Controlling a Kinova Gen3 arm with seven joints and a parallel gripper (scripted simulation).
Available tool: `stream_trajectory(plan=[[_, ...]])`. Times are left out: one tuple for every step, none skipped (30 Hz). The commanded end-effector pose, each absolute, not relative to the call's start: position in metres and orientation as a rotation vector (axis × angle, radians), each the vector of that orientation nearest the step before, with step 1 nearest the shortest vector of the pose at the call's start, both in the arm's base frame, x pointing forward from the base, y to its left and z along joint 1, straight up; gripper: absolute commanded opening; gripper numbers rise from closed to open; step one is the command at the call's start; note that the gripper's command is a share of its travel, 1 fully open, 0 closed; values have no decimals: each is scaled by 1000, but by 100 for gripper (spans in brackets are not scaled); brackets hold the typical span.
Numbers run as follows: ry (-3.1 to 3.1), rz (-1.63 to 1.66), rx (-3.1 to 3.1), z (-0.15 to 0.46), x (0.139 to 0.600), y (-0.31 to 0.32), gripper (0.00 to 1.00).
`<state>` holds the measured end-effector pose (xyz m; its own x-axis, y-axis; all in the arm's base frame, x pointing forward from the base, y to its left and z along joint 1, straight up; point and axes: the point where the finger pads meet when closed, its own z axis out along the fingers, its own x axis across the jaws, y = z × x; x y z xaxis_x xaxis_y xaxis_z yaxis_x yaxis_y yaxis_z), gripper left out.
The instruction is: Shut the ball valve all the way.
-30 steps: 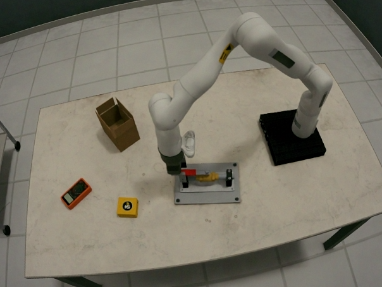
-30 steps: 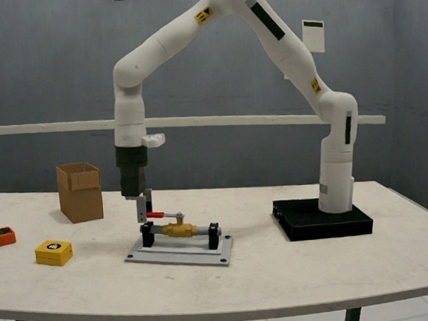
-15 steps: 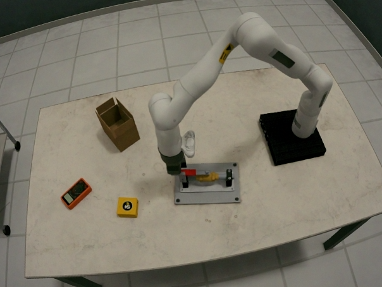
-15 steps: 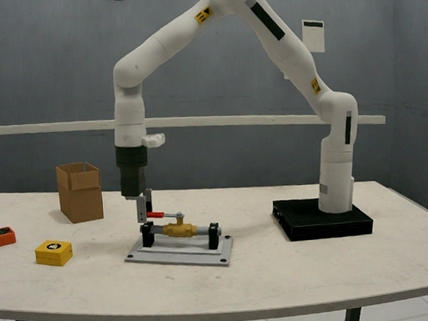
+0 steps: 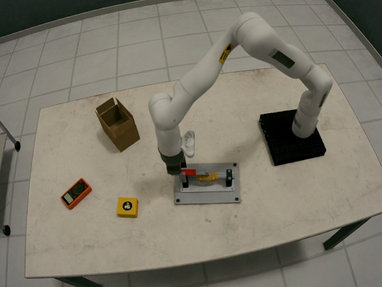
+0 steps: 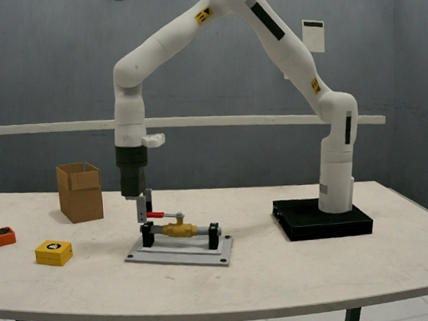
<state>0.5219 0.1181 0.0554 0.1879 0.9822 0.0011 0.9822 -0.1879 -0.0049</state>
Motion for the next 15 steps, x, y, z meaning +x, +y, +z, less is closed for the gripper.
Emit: stream_trajectory(plan=[[-2000,0,-2419,57,523,118,100],[-2000,0,-2419,57,523,118,0],[-2000,0,-2419,57,523,118,0],[-2000,0,-2419,57,523,118,0],[-2000,0,-2419,57,523,118,0],[-2000,0,-2419,57,523,118,0],[-2000,0,-2419,57,523,118,0],[-2000,0,-2419,57,523,118,0],[-2000,0,-2419,57,523,118,0],[-2000,0,-2419,57,523,118,0],[-2000,0,-2419,57,523,118,0],[-2000,0,-2419,57,523,118,0],[-2000,0,-2419,57,523,118,0],[-2000,0,-2419,57,523,118,0],[-2000,0,-2419,57,523,118,0]])
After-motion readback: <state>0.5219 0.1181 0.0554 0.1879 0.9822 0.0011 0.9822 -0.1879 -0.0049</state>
